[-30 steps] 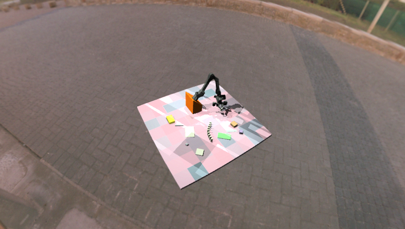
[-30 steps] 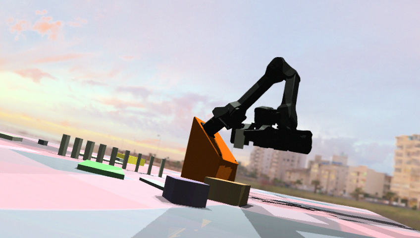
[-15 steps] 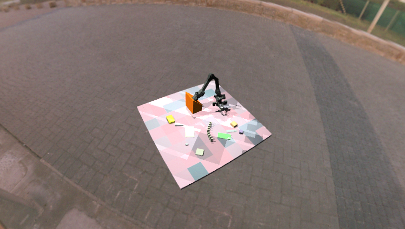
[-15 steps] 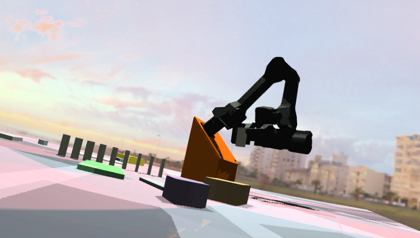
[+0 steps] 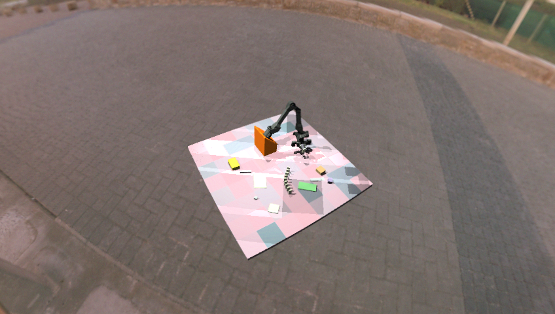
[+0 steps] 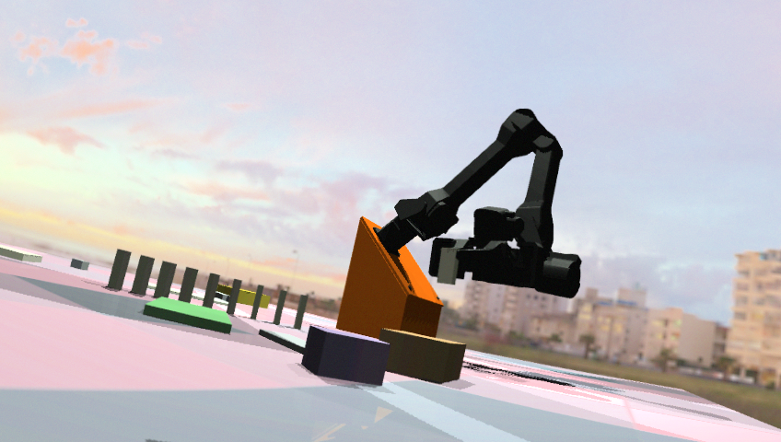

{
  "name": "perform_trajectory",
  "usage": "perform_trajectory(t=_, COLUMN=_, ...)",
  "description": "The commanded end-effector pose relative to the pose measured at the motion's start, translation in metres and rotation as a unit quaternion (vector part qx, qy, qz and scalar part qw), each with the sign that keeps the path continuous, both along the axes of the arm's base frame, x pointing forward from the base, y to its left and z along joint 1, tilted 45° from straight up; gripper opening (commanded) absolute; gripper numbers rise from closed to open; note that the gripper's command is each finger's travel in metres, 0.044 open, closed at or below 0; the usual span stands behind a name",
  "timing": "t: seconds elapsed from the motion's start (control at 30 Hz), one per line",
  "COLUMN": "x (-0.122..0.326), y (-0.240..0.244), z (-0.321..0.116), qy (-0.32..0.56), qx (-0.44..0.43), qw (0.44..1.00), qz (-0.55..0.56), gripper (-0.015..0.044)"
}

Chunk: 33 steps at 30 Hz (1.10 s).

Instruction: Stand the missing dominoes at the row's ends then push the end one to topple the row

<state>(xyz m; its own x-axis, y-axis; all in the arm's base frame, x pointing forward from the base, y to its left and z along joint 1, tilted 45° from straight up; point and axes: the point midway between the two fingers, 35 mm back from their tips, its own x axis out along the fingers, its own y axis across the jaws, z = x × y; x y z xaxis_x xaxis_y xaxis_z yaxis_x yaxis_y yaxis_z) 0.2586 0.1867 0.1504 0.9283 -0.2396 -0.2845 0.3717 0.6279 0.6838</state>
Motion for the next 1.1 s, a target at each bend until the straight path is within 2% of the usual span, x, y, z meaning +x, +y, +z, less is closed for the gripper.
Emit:
perform_trajectory(t=0.0, x=0.003, y=0.010, z=-0.007, qy=-0.002, qx=0.001, qw=1.000, qz=-0.003, gripper=0.0107)
perform_trajectory(t=0.83, x=0.011, y=0.065, z=-0.069, qy=0.001, qx=-0.002, qw=1.000, qz=0.000, gripper=0.0107)
perform_trajectory(t=1.07, x=0.012, y=0.066, z=-0.071, qy=0.001, qx=-0.001, qw=1.000, qz=0.000, gripper=0.0107)
